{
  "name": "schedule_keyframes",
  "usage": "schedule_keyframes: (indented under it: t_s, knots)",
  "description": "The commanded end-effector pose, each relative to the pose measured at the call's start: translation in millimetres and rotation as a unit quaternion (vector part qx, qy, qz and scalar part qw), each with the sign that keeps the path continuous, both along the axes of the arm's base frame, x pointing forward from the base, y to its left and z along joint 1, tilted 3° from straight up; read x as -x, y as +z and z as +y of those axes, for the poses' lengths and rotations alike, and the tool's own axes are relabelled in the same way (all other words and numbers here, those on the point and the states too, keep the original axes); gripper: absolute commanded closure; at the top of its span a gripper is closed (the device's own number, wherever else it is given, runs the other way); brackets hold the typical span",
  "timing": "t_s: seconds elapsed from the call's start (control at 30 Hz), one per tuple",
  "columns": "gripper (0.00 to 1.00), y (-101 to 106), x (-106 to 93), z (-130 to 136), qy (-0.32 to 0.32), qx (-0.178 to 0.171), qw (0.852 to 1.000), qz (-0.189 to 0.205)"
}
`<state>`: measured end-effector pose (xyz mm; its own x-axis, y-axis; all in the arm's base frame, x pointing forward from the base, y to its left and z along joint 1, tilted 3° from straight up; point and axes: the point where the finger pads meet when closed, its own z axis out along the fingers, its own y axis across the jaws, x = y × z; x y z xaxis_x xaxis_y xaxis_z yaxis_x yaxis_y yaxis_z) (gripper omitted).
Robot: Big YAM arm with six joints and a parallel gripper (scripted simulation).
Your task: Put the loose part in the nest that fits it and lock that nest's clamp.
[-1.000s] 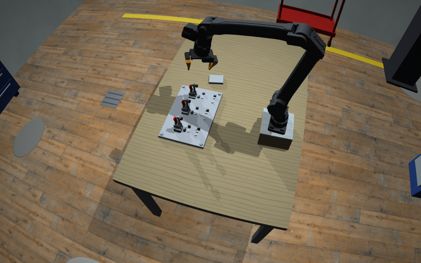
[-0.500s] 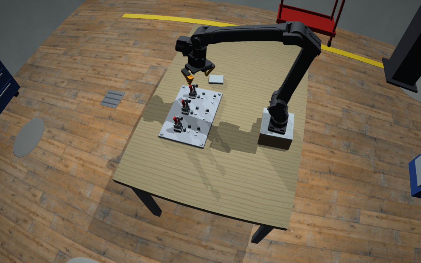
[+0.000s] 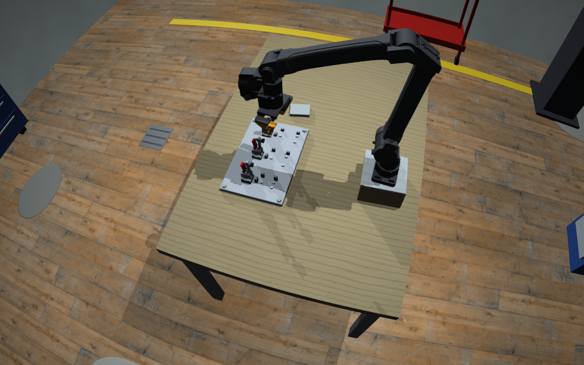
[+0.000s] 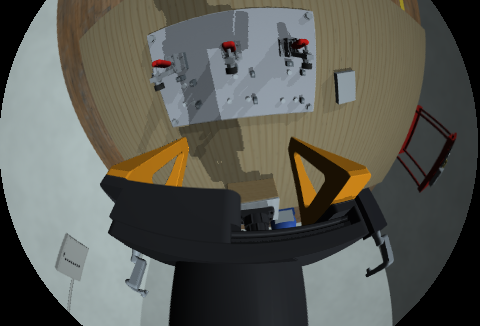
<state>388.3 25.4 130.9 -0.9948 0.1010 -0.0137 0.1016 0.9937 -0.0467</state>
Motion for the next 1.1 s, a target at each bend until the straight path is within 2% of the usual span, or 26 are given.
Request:
schedule_keyframes:
  t_s: [0.0,0.1,0.8,0.83,1.07]
  knots:
    - [0.0,-2.2,-1.8,7.9,0.073,0.004,0.997,0.009]
    - [0.0,13.2,-9.3,1.8,0.067,0.003,0.998,-0.012]
    - [0.0,12.8,-9.3,1.6,0.067,0.003,0.998,-0.012]
    - [1.0,12.8,-9.3,1.6,0.067,0.003,0.998,-0.012]
    - [1.0,12.8,-9.3,1.6,0.067,0.003,0.998,-0.012]
